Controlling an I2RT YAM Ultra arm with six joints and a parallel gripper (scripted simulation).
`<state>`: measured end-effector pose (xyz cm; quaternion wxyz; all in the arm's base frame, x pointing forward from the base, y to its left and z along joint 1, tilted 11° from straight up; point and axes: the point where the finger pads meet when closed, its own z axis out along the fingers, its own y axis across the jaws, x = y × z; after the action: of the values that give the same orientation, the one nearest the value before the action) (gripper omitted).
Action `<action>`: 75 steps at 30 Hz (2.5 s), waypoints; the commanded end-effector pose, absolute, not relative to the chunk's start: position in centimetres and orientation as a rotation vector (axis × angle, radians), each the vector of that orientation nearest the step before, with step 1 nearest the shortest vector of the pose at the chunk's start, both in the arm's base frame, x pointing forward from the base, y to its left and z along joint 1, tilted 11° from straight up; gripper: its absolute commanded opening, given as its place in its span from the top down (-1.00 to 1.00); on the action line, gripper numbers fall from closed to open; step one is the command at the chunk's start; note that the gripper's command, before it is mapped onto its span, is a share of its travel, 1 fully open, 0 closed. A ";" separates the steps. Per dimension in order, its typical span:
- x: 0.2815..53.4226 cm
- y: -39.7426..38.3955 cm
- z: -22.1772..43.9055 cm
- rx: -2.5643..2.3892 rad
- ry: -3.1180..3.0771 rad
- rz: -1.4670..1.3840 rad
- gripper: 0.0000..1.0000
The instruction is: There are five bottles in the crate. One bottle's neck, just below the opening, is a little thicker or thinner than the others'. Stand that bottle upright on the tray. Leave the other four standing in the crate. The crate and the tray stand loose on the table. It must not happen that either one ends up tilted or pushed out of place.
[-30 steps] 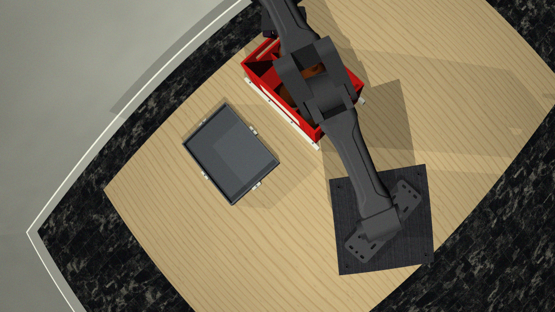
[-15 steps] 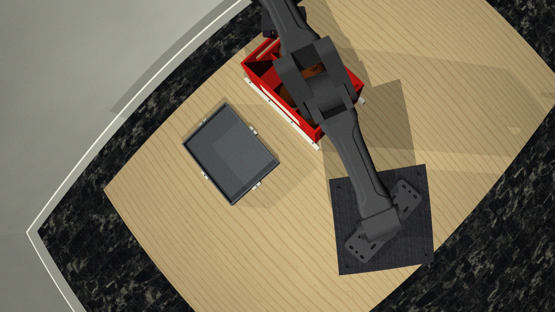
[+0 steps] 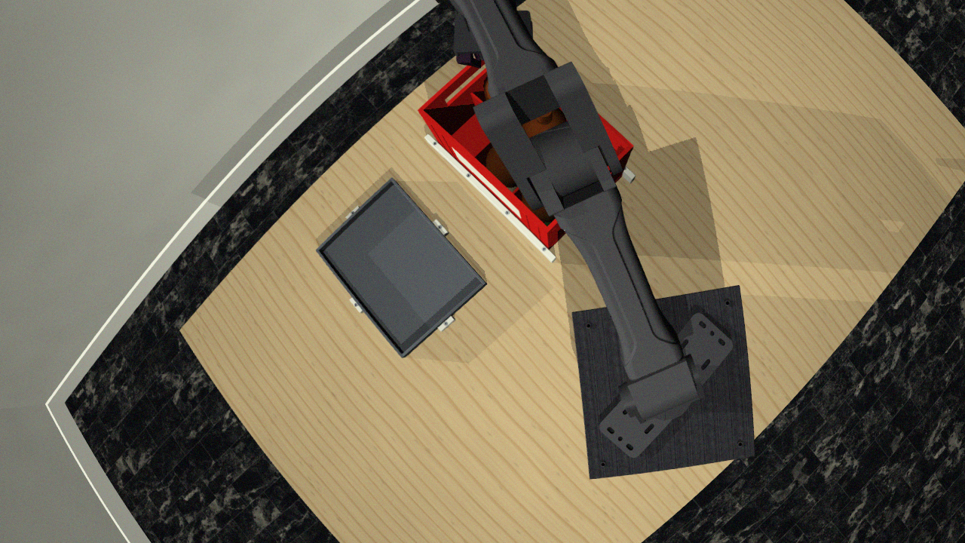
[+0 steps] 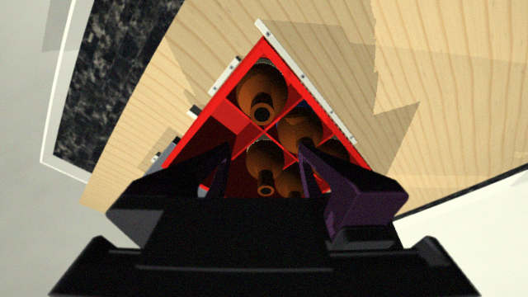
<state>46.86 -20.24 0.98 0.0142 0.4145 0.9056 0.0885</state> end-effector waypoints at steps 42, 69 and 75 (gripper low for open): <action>48.1 -20.3 -1.2 1.280 2.771 0.275 -0.21; 48.1 -20.2 -1.6 1.279 2.778 0.276 -0.21; 48.1 -20.2 -1.6 1.279 2.778 0.276 -0.21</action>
<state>47.75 -20.21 -2.15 0.0258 0.4156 0.9049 0.0883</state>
